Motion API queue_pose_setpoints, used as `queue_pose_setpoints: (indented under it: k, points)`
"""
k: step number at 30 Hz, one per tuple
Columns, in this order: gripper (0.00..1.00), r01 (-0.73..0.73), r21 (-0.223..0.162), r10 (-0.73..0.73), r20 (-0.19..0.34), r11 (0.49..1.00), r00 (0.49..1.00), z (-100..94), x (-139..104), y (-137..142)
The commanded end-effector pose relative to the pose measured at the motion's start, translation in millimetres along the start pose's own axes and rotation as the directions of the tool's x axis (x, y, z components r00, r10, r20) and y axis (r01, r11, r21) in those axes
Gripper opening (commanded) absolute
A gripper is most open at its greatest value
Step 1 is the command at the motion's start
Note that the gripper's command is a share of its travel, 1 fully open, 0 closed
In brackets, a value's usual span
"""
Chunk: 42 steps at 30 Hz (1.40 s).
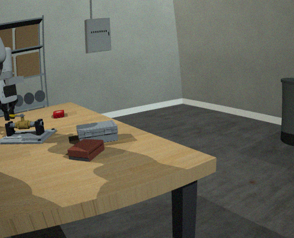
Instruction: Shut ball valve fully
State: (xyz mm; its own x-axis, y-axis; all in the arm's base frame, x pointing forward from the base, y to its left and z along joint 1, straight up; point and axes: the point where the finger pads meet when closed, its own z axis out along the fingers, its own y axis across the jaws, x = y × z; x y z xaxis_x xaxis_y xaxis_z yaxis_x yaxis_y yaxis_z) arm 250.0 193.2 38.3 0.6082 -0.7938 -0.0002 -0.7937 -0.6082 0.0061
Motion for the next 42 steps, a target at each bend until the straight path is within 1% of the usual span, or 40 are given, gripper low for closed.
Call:
queue_pose_setpoints:
  k: [1, 13, 19, 31, 37, 42]
  points:
    - [0.0, -0.015, 0.008, 0.015, 0.0, 1.0, 1.0, -1.8, 0.2, -4.4]
    - [0.0, -0.108, 0.008, 0.108, 0.001, 0.994, 0.994, -1.8, 0.7, -12.5]
    - [0.0, -0.119, 0.008, 0.119, 0.001, 0.993, 0.993, -1.8, 0.8, -13.4]
    - [0.0, -0.21, 0.008, 0.21, 0.002, 0.978, 0.978, -1.9, 2.1, -21.5]
    - [0.0, -0.221, 0.008, 0.221, 0.002, 0.975, 0.975, -1.9, 2.3, -22.4]
    - [0.0, -0.265, 0.008, 0.265, 0.002, 0.964, 0.964, -1.9, 3.2, -26.3]
